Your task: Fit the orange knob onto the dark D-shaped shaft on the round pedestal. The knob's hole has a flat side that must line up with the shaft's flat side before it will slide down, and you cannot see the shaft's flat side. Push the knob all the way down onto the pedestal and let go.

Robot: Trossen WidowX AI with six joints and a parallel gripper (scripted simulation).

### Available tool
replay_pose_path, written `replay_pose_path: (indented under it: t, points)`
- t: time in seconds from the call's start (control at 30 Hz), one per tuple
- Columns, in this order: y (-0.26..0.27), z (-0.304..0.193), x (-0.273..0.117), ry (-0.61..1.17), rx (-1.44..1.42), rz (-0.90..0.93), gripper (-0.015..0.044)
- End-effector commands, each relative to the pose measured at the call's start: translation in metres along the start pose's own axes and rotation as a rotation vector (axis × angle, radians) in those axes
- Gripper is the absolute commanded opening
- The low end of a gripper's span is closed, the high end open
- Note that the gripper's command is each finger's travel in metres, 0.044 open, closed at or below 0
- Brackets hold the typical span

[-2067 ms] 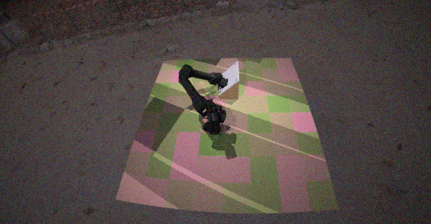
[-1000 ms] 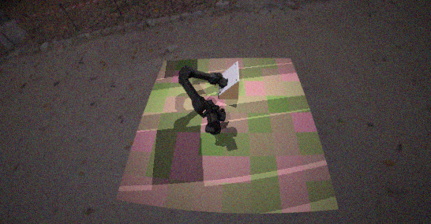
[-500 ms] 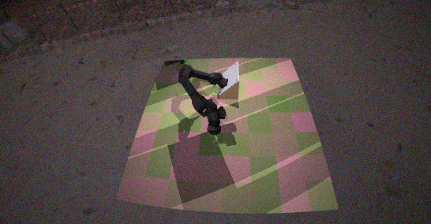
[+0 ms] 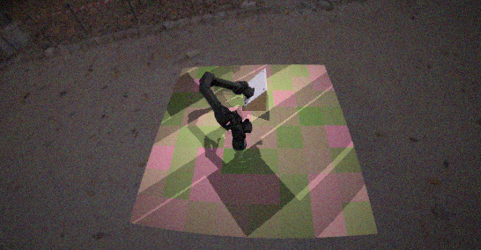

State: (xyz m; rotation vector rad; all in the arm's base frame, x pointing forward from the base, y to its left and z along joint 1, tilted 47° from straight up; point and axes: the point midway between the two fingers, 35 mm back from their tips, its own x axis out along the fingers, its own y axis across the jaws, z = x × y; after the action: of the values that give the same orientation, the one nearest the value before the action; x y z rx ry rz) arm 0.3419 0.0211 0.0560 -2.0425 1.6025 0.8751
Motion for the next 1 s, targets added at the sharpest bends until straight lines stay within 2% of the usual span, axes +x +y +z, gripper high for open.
replay_pose_path:
  t: [0.0,0.27,0.5,0.97]
  points:
    - [-0.0014,-0.0004,0.0003,0.001,-0.002,-0.003,0.0000]
    - [-0.0029,-0.0009,-0.0044,0.000,-0.011,-0.003,0.0000]
    - [-0.0051,-0.0025,-0.0060,0.001,-0.209,-0.003,0.0000]
    - [-0.0066,-0.0035,-0.0001,0.001,-0.212,-0.003,0.0000]
